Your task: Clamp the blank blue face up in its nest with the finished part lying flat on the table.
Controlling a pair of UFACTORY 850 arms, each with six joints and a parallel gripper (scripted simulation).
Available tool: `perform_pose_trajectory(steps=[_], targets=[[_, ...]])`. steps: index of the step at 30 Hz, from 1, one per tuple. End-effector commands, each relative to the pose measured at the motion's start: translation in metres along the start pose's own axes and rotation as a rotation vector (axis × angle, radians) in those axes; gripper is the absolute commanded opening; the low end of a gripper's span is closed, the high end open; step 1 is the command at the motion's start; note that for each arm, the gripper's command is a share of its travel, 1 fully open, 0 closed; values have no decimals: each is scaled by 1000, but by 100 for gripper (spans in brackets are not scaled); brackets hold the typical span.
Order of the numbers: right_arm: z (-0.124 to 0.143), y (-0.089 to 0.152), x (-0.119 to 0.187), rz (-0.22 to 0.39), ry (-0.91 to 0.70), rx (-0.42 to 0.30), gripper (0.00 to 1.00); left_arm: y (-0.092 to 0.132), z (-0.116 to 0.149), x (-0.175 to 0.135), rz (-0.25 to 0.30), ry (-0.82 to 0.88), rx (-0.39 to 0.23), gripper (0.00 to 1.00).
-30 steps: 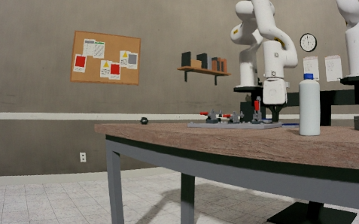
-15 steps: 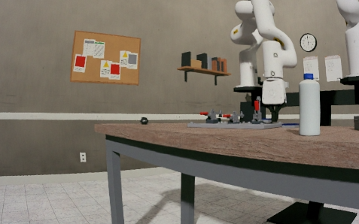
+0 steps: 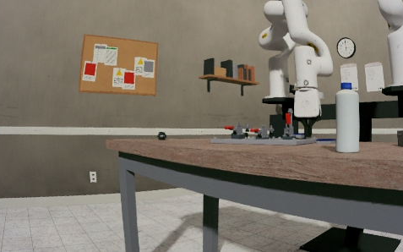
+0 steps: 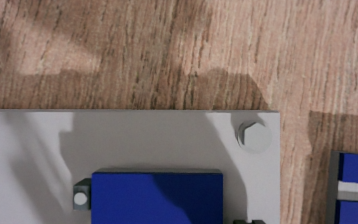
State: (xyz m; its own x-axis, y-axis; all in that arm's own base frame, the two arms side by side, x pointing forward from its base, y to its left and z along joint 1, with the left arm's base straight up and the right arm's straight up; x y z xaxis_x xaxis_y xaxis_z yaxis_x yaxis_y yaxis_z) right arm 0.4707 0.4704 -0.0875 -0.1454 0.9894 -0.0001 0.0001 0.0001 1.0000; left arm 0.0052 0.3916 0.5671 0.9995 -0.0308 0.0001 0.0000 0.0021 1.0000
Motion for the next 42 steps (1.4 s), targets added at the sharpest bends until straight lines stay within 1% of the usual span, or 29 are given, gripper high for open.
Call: perform_pose_trajectory(steps=[1, 25, 42], targets=[[1, 1, 0, 1, 0, -2, 0, 1, 0, 0, 0, 0, 2, 100], [1, 1, -2, 1, 0, -1, 0, 1, 0, 0, 0, 0, 2, 100], [1, 1, 15, 1, 0, -1, 0, 1, 0, 0, 0, 0, 2, 100]])
Point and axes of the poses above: on each arm, the point where the finger pads meet when closed, its own y axis back along the fingers, its own x axis across the jaws, z = x × y, the point moved 10 cm from there along y, back along the fingers, and after that the axes turned 1 degree about -y, right-handed, at the moved point
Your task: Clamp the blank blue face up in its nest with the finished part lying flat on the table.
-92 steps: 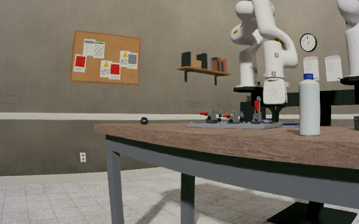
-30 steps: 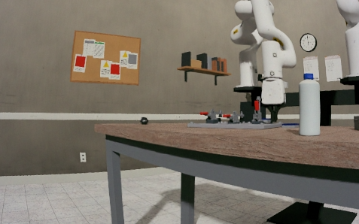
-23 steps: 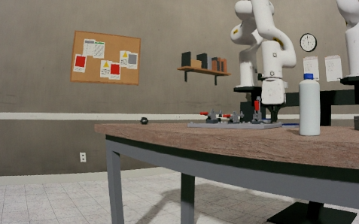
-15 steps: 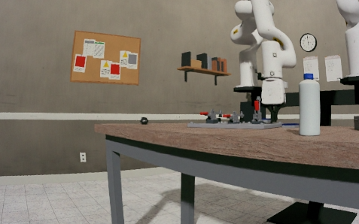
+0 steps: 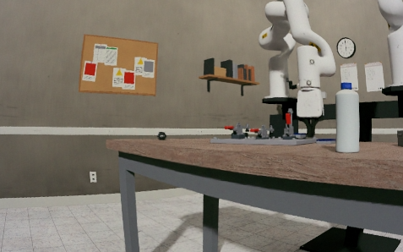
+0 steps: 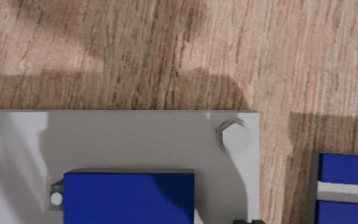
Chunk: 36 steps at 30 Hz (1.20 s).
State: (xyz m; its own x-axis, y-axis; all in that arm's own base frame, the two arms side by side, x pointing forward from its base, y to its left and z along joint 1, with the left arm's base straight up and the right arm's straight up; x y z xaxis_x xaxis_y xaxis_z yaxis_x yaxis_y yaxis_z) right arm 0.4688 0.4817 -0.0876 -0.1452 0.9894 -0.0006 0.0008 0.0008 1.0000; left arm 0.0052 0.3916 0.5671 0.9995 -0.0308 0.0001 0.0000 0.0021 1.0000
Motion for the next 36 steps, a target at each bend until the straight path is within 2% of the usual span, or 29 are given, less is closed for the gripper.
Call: perform_pose_trajectory(steps=[1, 13, 24, 36], targets=[[1, 1, 5, 1, 0, -2, 0, 1, 0, 0, 0, 0, 2, 100], [1, 4, 6, 1, 0, -2, 0, 1, 0, 0, 0, 0, 2, 100], [1, 32, 6, 1, 0, -2, 0, 1, 0, 0, 0, 0, 2, 100], [1, 41, 6, 1, 0, -2, 0, 1, 0, 0, 0, 0, 2, 100]])
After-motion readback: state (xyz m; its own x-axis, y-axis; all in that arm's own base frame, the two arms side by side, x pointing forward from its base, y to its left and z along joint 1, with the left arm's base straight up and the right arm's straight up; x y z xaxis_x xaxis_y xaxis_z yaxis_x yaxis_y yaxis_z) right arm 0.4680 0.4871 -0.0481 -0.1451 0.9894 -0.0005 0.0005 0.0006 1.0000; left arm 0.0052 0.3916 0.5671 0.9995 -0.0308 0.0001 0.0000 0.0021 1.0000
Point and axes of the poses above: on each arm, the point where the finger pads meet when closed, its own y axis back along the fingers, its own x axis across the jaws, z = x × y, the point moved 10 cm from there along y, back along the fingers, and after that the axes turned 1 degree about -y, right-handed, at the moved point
